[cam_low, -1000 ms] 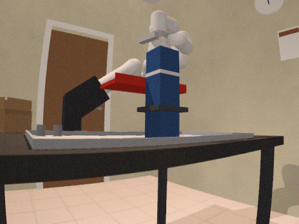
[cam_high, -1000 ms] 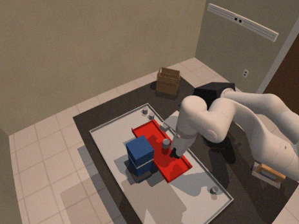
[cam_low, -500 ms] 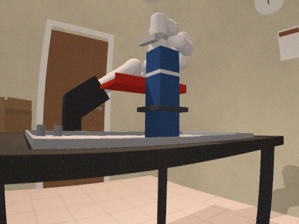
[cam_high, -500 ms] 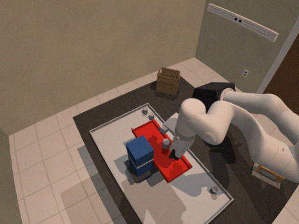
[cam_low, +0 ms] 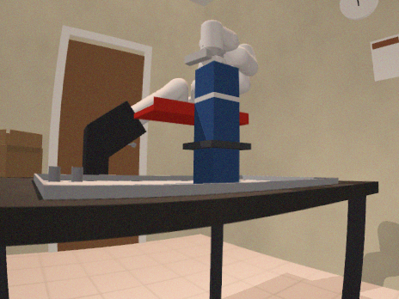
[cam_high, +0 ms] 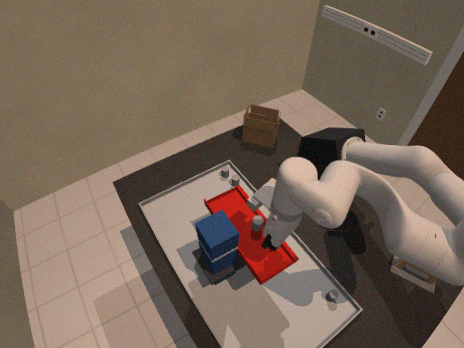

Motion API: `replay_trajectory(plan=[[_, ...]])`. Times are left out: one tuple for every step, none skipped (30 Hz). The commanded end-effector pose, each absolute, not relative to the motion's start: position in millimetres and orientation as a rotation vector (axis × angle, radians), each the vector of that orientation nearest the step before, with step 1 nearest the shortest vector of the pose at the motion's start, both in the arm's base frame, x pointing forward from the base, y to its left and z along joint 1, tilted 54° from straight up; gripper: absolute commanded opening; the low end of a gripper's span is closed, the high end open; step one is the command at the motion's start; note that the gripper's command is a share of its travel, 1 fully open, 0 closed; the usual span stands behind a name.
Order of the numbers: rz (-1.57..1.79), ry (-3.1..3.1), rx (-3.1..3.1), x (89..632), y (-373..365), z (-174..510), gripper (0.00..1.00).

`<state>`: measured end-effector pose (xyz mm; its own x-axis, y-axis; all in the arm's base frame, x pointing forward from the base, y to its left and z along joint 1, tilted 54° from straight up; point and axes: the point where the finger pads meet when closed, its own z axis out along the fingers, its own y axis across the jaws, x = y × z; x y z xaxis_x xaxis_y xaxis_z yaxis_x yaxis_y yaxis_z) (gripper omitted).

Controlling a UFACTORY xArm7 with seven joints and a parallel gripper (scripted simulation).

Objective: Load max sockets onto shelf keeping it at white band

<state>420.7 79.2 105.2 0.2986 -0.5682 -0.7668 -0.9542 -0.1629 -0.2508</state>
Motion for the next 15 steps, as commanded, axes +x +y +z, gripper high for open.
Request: replay_trajectory(plan=[[0.666, 1.366, -1.837, 421.6, 78.3, 105.4, 0.0], [0.666, 1.366, -1.837, 421.6, 78.6, 105.2, 0.0], [0.666, 1.366, -1.837, 421.6, 79.0, 104.9, 0.0], [0.666, 1.366, -1.837, 421.6, 79.4, 104.6, 0.0], [0.666, 1.366, -1.837, 421.7, 79.8, 104.3, 0.0], [0.666, 1.366, -1.837, 421.7, 80.2, 104.0, 0.0], [0.666, 1.366, -1.837, 421.7, 80.5, 103.8, 0.0], [0.666, 1.366, -1.837, 421.7, 80.7, 103.6, 0.0], [0.666, 1.366, -1.837, 421.7, 80.9, 103.4, 0.0], [0.666, 1.366, -1.837, 421.7, 81.1, 103.3, 0.0], [0.666, 1.366, -1.837, 421.7, 81.1, 103.3, 0.0], [0.666, 1.366, -1.837, 421.7, 81.1, 103.3, 0.0], [0.666, 1.366, -1.837, 421.7, 81.2, 103.2, 0.0], [0.666, 1.366, -1.837, 421.7, 81.2, 103.2, 0.0], [0.666, 1.366, -1.837, 421.7, 81.2, 103.2, 0.0]])
